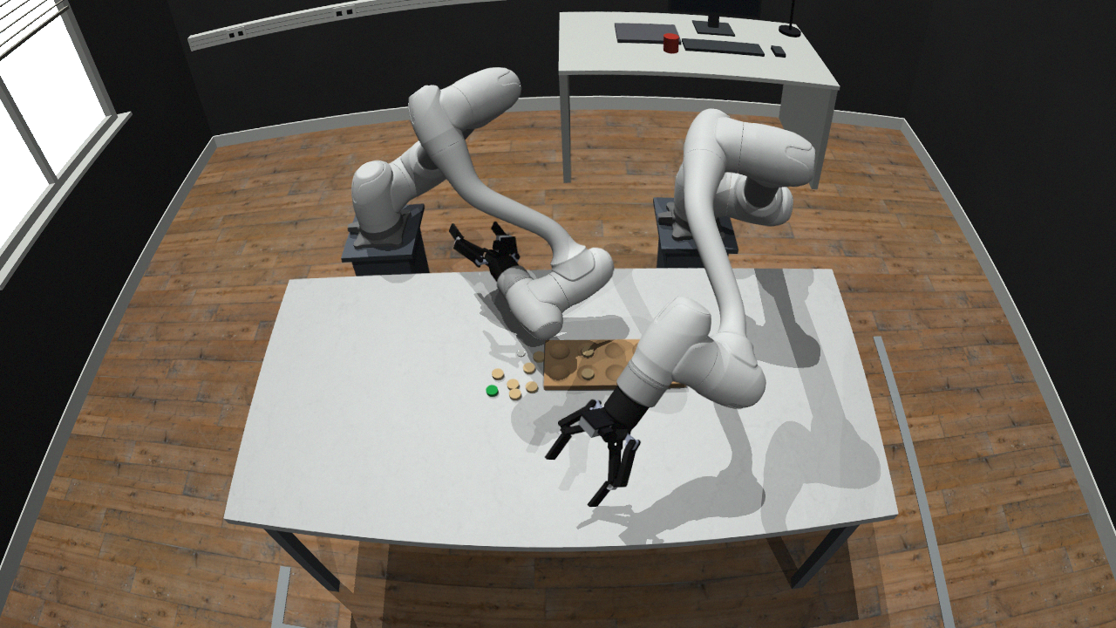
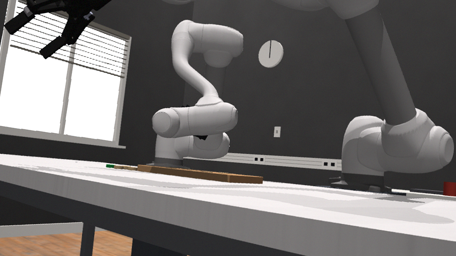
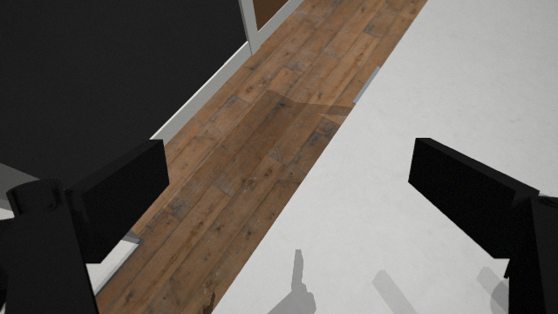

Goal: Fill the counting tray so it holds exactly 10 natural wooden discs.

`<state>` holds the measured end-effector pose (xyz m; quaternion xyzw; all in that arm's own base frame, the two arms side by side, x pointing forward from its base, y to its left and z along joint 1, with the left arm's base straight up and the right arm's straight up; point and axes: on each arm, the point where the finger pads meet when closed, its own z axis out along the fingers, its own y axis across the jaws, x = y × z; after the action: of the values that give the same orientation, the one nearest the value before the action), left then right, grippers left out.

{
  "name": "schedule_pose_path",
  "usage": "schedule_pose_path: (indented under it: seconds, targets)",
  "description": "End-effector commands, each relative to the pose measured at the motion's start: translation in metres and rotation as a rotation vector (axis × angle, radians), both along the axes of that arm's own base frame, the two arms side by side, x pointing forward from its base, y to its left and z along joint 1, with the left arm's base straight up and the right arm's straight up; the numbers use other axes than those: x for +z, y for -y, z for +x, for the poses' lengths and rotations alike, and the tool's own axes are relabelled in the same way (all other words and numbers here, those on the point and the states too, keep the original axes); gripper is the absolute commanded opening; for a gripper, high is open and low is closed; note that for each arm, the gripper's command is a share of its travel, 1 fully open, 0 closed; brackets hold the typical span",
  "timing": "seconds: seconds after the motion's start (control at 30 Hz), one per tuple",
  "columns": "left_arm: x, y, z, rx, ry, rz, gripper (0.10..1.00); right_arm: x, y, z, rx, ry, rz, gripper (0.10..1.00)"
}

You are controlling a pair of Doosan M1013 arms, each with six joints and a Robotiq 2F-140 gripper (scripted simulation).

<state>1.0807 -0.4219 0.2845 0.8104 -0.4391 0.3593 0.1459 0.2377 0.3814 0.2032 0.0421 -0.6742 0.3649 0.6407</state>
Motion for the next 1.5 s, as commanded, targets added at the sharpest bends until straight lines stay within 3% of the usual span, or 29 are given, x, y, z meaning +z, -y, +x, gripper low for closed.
schedule_pose_path:
  seconds: [0.0,0.53,0.57,0.63,0.73,0.97,1.03,1.2,1.47]
  targets:
    - [0.002,0.0,0.0,0.0,0.002,0.0,1.0,0.001,0.0,0.0,0.0,0.0,0.001,1.0]
    - [0.002,0.0,0.0,0.0,0.002,0.0,1.0,0.001,0.0,0.0,0.0,0.0,0.001,1.0]
    - [0.001,0.001,-0.001,-0.005,0.003,0.004,0.351,0.001,0.0,0.0,0.0,0.001,0.001,1.0]
    - [-0.006,0.016,-0.018,-0.059,0.008,0.042,0.351,0.0,0.0,0.0,-0.001,0.001,0.0,1.0]
    - [-0.03,0.06,-0.071,-0.313,0.044,0.207,0.351,0.0,0.002,0.002,-0.005,0.006,-0.003,1.0]
    - [-0.071,0.127,-0.181,-0.781,0.113,0.471,0.351,-0.001,0.016,0.016,-0.045,0.047,-0.037,1.0]
    - [-0.083,0.146,-0.213,-0.781,0.113,0.471,0.351,-0.001,0.024,0.024,-0.067,0.069,-0.057,1.0]
    - [-0.087,0.152,-0.224,-0.781,0.113,0.471,0.351,-0.003,0.039,0.038,-0.11,0.11,-0.096,1.0]
    - [-0.087,0.152,-0.224,-0.781,0.113,0.471,0.351,-0.008,0.109,0.087,-0.294,0.258,-0.277,1.0]
